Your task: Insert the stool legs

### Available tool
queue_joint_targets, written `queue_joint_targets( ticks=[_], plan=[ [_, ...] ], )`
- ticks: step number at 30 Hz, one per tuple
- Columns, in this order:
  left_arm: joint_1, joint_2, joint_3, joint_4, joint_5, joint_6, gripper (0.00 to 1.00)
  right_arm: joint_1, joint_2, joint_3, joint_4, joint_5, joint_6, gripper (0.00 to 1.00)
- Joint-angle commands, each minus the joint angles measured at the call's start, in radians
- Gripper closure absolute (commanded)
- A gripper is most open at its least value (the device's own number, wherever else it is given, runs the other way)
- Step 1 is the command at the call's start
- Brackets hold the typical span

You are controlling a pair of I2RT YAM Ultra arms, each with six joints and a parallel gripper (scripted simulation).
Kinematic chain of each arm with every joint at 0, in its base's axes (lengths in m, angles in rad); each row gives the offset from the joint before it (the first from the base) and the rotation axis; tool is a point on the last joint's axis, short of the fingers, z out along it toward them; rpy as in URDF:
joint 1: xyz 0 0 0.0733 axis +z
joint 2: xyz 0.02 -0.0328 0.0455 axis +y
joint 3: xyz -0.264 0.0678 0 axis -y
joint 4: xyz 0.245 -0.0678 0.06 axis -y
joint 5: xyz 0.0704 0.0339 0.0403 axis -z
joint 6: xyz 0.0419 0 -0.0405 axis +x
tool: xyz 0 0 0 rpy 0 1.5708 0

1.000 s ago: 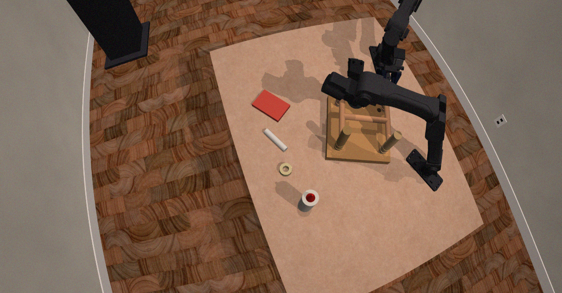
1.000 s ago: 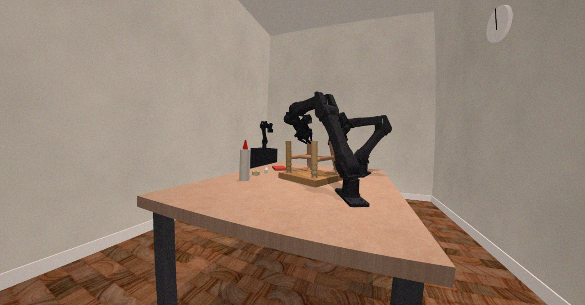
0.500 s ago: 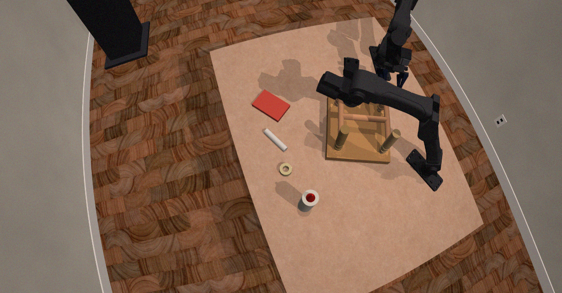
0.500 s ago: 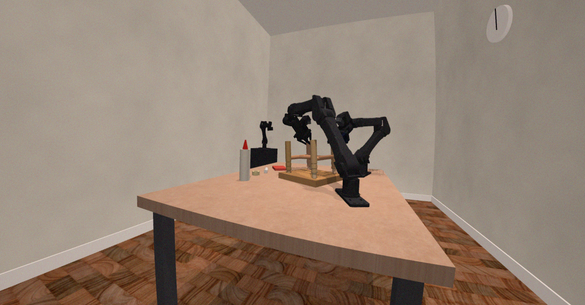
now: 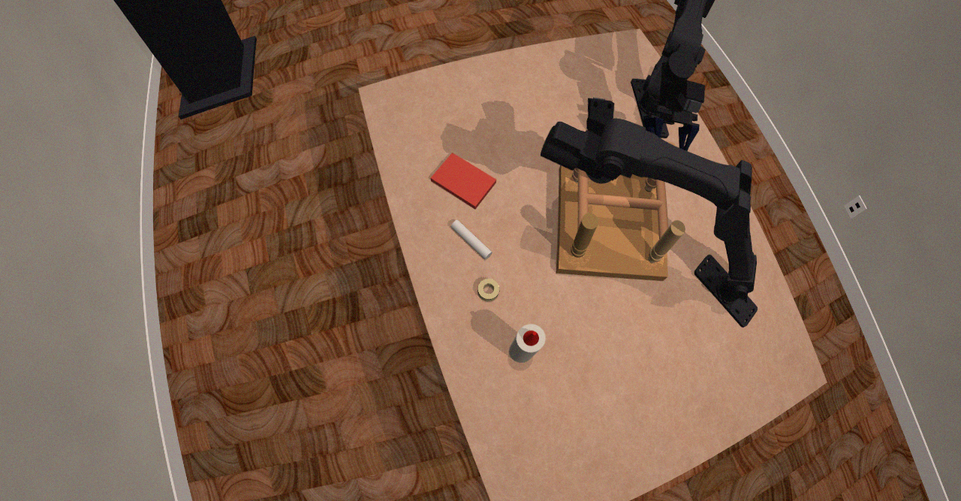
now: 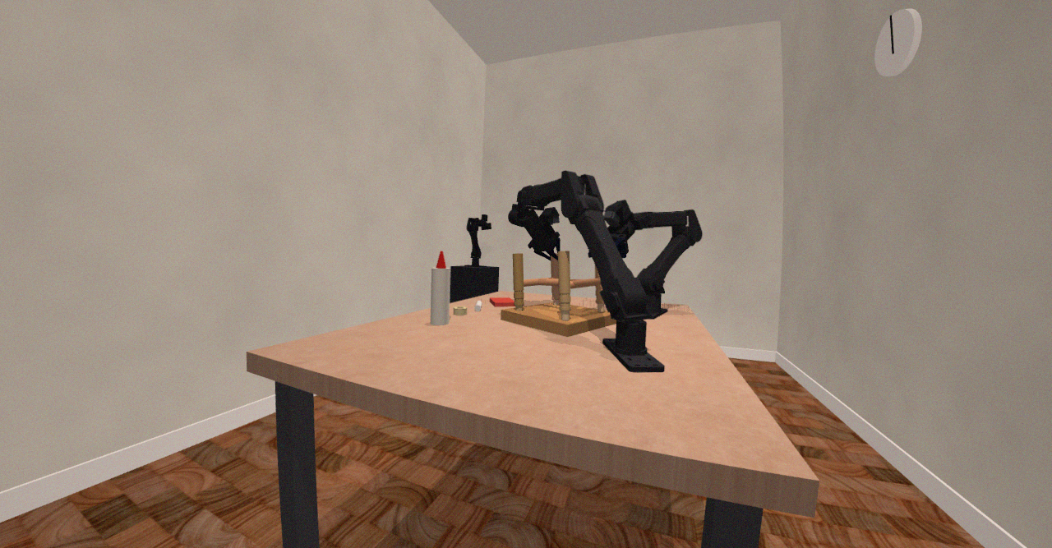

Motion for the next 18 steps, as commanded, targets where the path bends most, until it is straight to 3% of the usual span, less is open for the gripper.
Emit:
queue_joint_targets(
  ticks=[1, 15, 16, 18],
  plan=[
    [0.002, 0.003, -0.011, -0.012, -0.007, 0.016, 0.72, -0.015, -0.036, 0.048, -0.028, -0.009, -0.006, 0.31],
    [0.002, 0.003, -0.011, -0.012, -0.007, 0.016, 0.72, -0.013, -0.021, 0.067, -0.015, -0.022, -0.009, 0.31],
    [0.002, 0.003, -0.011, -0.012, -0.007, 0.016, 0.72, -0.028, -0.056, 0.099, -0.113, -0.029, -0.015, 0.31],
    [0.002, 0.003, -0.011, -0.012, -0.007, 0.016, 0.72, -0.035, -0.057, 0.118, -0.148, -0.040, -0.022, 0.31]
  ],
)
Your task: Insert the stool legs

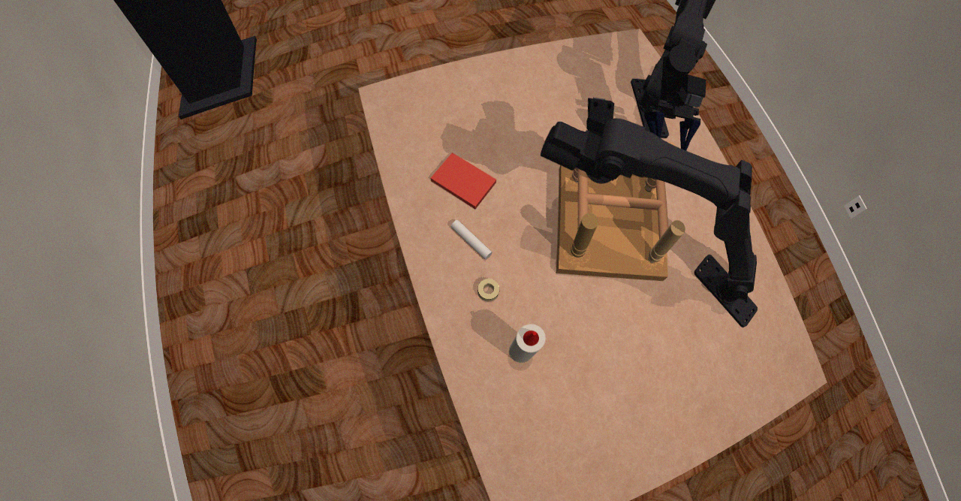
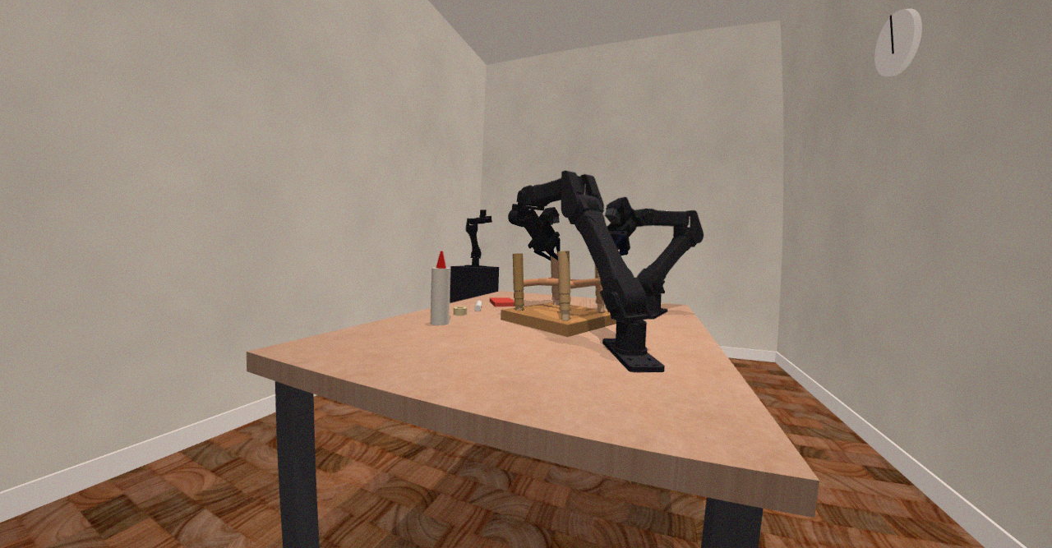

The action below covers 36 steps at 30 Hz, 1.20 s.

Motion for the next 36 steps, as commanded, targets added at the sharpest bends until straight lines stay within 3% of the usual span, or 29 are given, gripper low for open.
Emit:
queue_joint_targets(
  ticks=[1, 7, 13, 14, 22, 23, 36],
  plan=[
    [0.002, 0.003, -0.011, -0.012, -0.007, 0.016, 0.72, -0.022, -0.041, 0.087, -0.079, -0.031, -0.014, 0.31],
    [0.002, 0.003, -0.011, -0.012, -0.007, 0.016, 0.72, -0.063, -0.056, 0.181, -0.192, -0.068, -0.037, 0.31],
    [0.002, 0.003, -0.011, -0.012, -0.007, 0.016, 0.72, -0.070, -0.051, 0.154, -0.143, -0.063, -0.034, 0.31],
    [0.002, 0.003, -0.011, -0.012, -0.007, 0.016, 0.72, -0.055, -0.060, 0.105, -0.102, -0.060, -0.030, 0.31],
    [0.002, 0.003, -0.011, -0.012, -0.007, 0.016, 0.72, -0.067, -0.038, 0.149, -0.108, -0.064, -0.034, 0.31],
    [0.002, 0.003, -0.011, -0.012, -0.007, 0.016, 0.31, -0.064, -0.039, 0.149, -0.110, -0.064, -0.032, 0.31],
    [0.002, -0.007, -0.011, -0.011, 0.003, 0.016, 0.31, -0.064, -0.039, 0.149, -0.110, -0.064, -0.032, 0.31]
  ],
)
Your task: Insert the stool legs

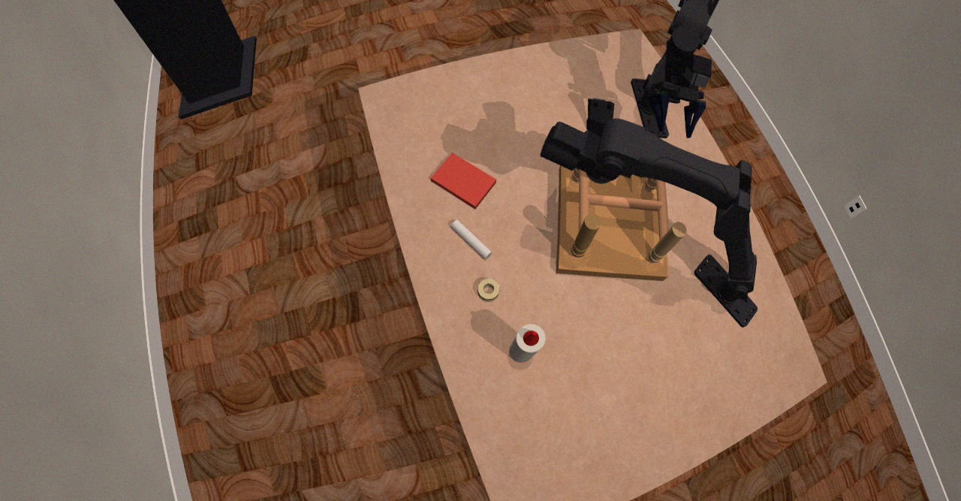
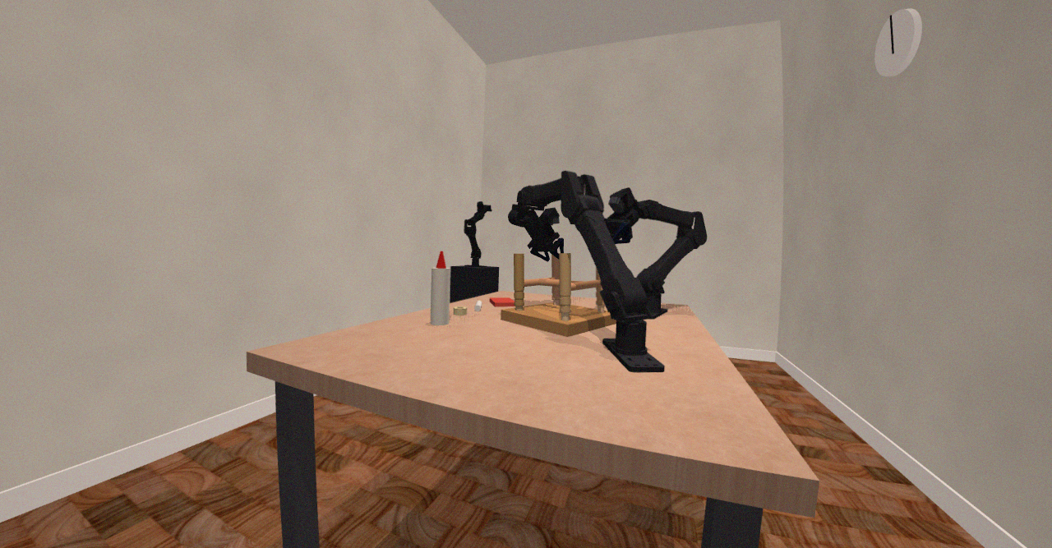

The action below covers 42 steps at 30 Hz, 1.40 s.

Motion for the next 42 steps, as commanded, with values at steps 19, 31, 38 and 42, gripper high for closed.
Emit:
queue_joint_targets(
  ticks=[19, 31, 38, 42],
  plan=[
    [0.044, 0.010, 0.099, -0.141, 0.029, 0.060, 0.31, -0.006, -0.001, 0.022, 0.019, -0.013, -0.002, 0.31],
    [0.103, -0.022, 0.199, -0.193, 0.029, 0.077, 1.00, -0.022, 0.027, 0.044, 0.029, -0.006, 0.005, 0.31],
    [0.163, -0.077, 0.108, -0.068, -0.047, -0.034, 1.00, -0.076, 0.027, 0.059, 0.080, 0.037, 0.033, 0.31],
    [0.230, -0.144, 0.045, 0.029, -0.103, -0.129, 1.00, -0.141, 0.044, 0.064, 0.130, 0.064, 0.058, 0.31]
  ],
)
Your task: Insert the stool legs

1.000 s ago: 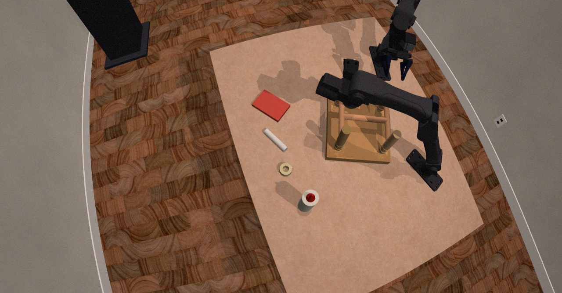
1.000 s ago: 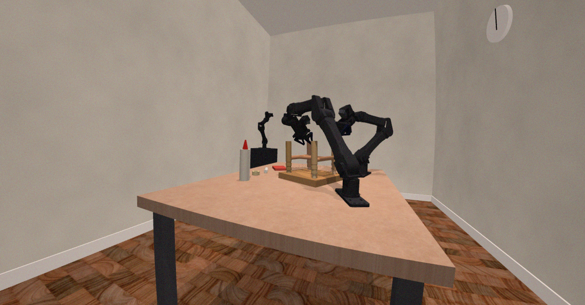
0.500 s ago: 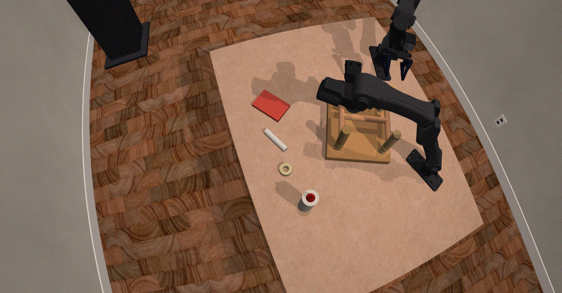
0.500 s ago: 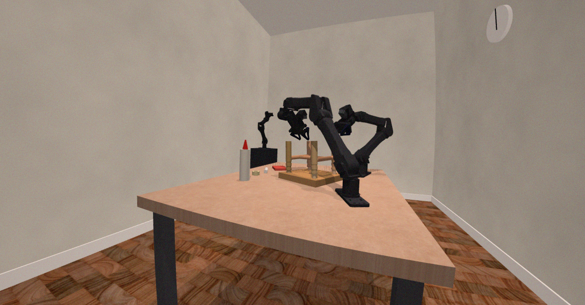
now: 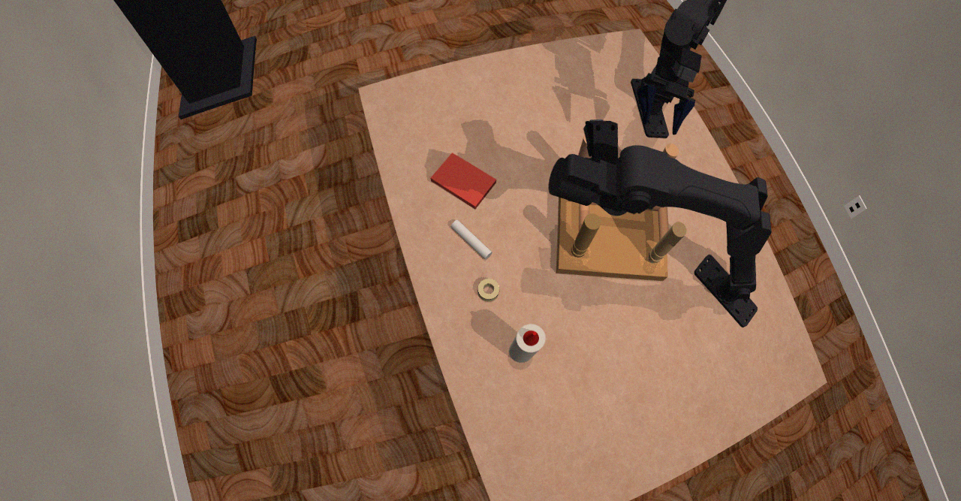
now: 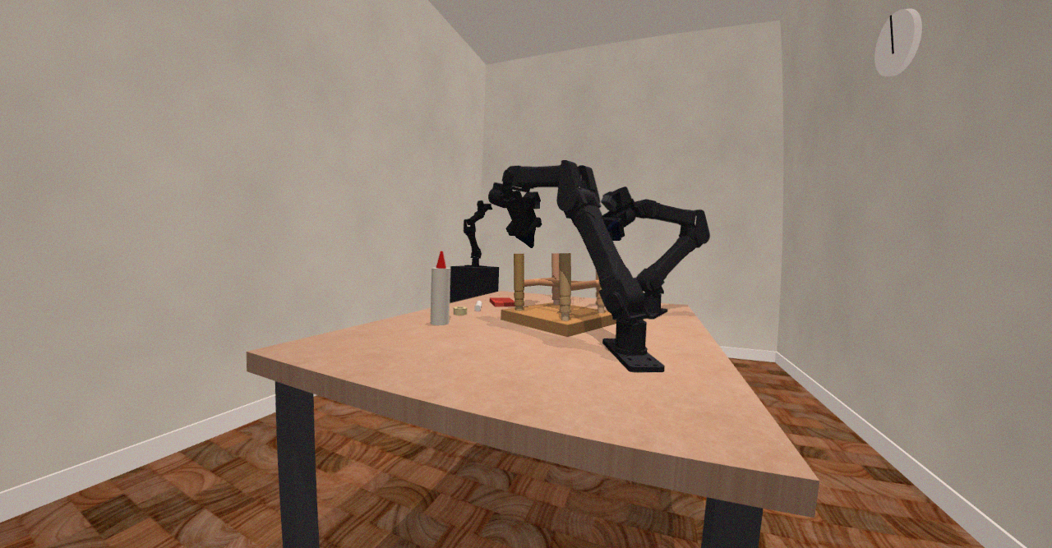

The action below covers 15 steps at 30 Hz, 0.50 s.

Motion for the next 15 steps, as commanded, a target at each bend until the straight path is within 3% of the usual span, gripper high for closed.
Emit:
queue_joint_targets(
  ticks=[1, 5, 6, 15],
  plan=[
    [0.067, -0.088, -0.051, 0.117, -0.053, -0.118, 1.00, -0.059, 0.028, 0.058, 0.095, 0.038, 0.034, 0.31],
    [0.099, -0.130, -0.106, 0.193, -0.087, -0.182, 1.00, -0.098, 0.048, 0.067, 0.128, 0.054, 0.050, 0.31],
    [0.120, -0.151, -0.131, 0.221, -0.101, -0.207, 1.00, -0.116, 0.054, 0.072, 0.139, 0.058, 0.053, 1.00],
    [0.295, -0.362, -0.364, 0.479, -0.225, -0.434, 1.00, -0.289, 0.115, 0.114, 0.258, 0.125, 0.112, 1.00]
  ],
)
